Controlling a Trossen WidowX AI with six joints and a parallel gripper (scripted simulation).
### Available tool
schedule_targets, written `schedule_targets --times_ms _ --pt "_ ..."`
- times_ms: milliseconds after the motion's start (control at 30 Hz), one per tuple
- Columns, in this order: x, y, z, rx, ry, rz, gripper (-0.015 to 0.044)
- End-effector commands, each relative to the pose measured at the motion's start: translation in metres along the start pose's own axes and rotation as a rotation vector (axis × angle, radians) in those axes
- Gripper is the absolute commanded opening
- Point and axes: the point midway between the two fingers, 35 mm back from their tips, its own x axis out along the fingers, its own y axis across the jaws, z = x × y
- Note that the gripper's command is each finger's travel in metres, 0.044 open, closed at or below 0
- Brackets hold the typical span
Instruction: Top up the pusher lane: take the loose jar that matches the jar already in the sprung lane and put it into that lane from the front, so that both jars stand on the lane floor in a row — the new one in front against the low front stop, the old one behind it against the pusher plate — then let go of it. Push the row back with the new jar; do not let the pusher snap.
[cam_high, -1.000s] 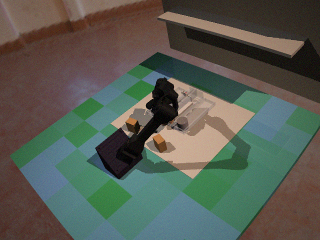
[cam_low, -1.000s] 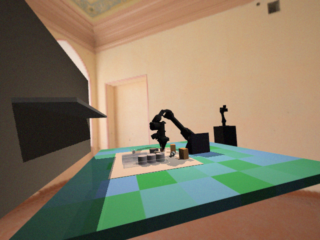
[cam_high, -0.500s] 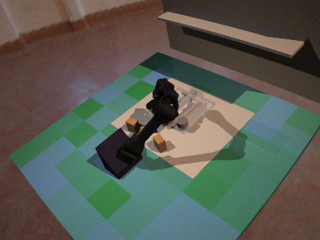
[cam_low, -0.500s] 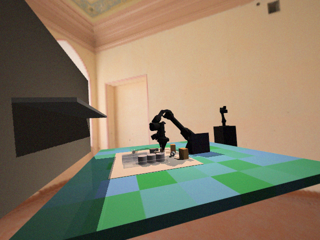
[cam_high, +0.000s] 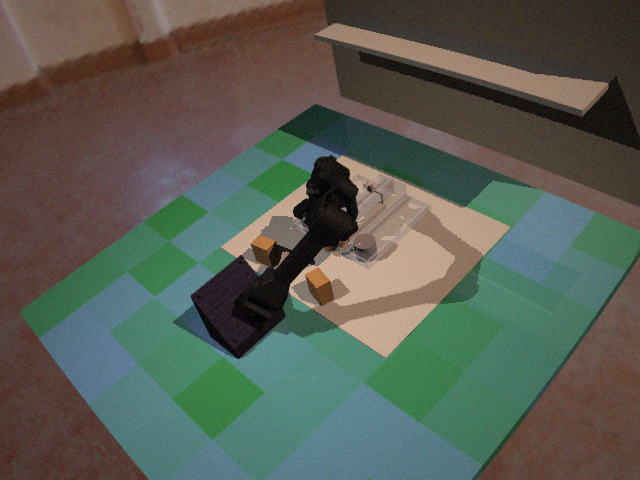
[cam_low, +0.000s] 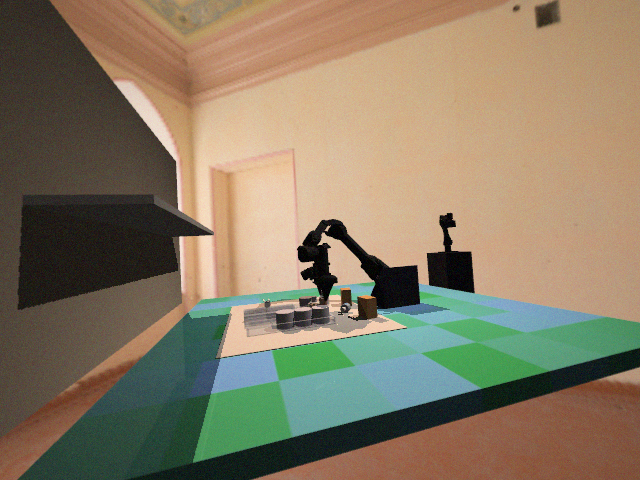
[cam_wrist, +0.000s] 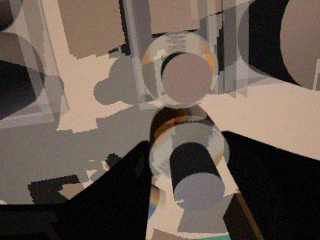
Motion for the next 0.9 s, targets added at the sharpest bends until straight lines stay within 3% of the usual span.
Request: schedule_targets --times_ms 0,867 --pt "-0.0011 -0.0003 0.0048 0.001 -0.008 -0.002 0.0000" --pt "-0.0010 -0.0003 0.0137 0.001 -0.008 -0.001 0.0000"
